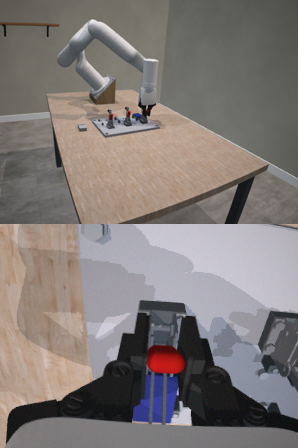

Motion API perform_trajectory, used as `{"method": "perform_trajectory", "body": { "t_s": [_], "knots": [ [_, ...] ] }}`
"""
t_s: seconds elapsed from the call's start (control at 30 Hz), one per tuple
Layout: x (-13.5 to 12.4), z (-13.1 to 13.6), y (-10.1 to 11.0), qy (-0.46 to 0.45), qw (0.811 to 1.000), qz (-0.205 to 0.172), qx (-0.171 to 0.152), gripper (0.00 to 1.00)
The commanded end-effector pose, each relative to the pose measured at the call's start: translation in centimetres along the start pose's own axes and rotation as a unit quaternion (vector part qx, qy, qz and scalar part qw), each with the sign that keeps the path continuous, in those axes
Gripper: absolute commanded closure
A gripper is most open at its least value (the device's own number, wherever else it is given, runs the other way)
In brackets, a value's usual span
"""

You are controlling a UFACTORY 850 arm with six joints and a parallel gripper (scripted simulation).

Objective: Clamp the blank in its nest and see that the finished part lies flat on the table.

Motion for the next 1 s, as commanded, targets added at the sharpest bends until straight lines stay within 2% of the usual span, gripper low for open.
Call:
{"method": "perform_trajectory", "body": {
  "t_s": [0.0, 0.97],
  "knots": [
    [0.5, 0.0, 0.0, 0.0, 1.0, 0.002, 0.001, 1.0],
    [2.3, 0.1, -1.1, 0.0, 1.0, 0.002, 0.001, 1.0]
  ]
}}
Point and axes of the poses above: the point where the finger pads meet when closed, its own y axis back along the fingers, its own z axis across the jaws, x = y × z, the point moved 1 cm from there along y, back along the fingers, and after that the axes turned 3 degrees about y, right-handed, at the moved point
